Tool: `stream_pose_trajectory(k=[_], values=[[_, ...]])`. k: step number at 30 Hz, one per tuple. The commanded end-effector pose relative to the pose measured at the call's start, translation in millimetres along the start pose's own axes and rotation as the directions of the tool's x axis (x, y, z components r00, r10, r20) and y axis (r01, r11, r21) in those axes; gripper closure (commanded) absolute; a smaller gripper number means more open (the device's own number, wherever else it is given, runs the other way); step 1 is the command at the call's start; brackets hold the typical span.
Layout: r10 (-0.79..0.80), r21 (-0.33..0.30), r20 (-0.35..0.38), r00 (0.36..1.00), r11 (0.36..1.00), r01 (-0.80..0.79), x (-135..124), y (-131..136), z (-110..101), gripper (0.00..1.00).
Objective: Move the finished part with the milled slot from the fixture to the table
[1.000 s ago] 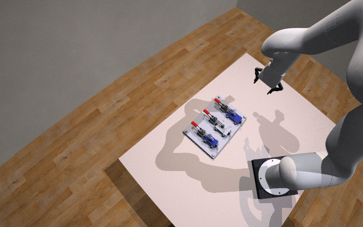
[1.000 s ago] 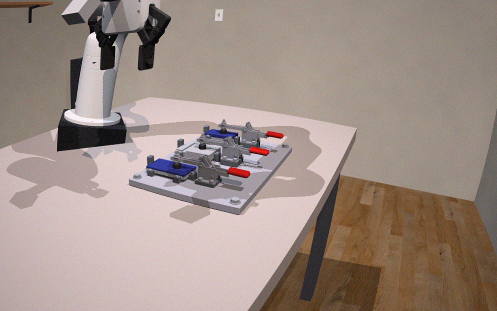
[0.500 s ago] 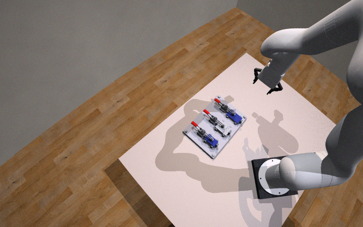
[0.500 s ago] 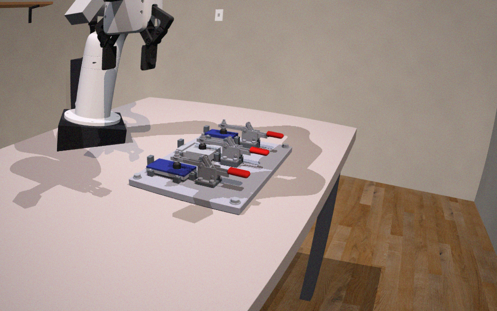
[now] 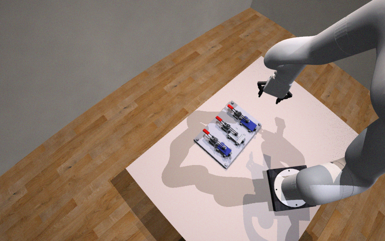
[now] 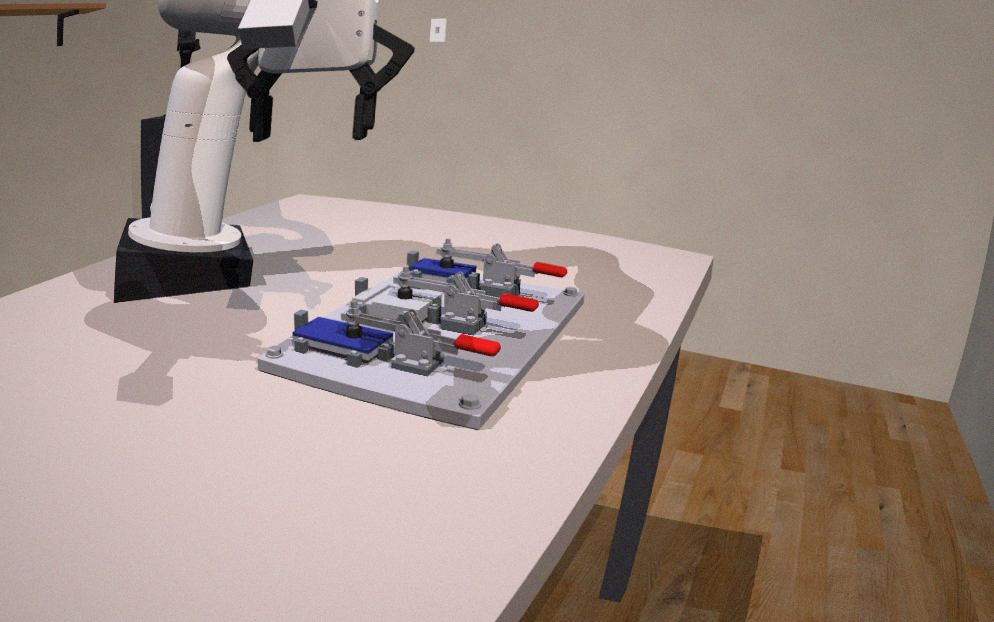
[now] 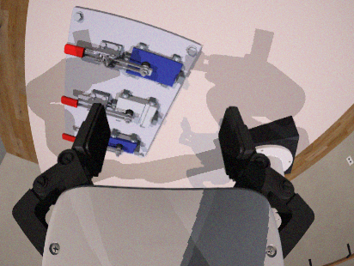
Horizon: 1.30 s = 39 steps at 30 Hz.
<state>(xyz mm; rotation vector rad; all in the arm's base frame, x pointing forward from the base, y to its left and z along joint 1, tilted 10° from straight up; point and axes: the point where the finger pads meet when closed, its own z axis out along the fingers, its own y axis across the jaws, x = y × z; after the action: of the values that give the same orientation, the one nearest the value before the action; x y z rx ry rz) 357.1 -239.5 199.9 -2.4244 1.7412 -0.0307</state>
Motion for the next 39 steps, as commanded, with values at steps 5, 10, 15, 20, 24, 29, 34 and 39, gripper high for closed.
stream_pose_trajectory(k=[5,10,15,20,24,29,34,39], values=[[-0.261,0.010,-0.004,0.965,0.965,0.261,-33,-22,4,0.00],[-0.394,0.009,-0.006,0.919,0.919,0.394,-52,-31,7,0.00],[-0.518,0.008,-0.007,0.855,0.855,0.518,-71,-39,9,0.00],[-0.627,0.008,-0.009,0.779,0.779,0.627,-89,-46,12,0.00],[-0.704,0.007,-0.009,0.710,0.710,0.704,-103,-50,14,0.00],[-0.796,0.006,-0.011,0.605,0.605,0.796,-122,-55,16,0.00],[-0.859,0.006,-0.012,0.512,0.512,0.859,-137,-58,18,0.00],[-0.907,0.005,-0.013,0.420,0.420,0.907,-151,-61,20,0.00]])
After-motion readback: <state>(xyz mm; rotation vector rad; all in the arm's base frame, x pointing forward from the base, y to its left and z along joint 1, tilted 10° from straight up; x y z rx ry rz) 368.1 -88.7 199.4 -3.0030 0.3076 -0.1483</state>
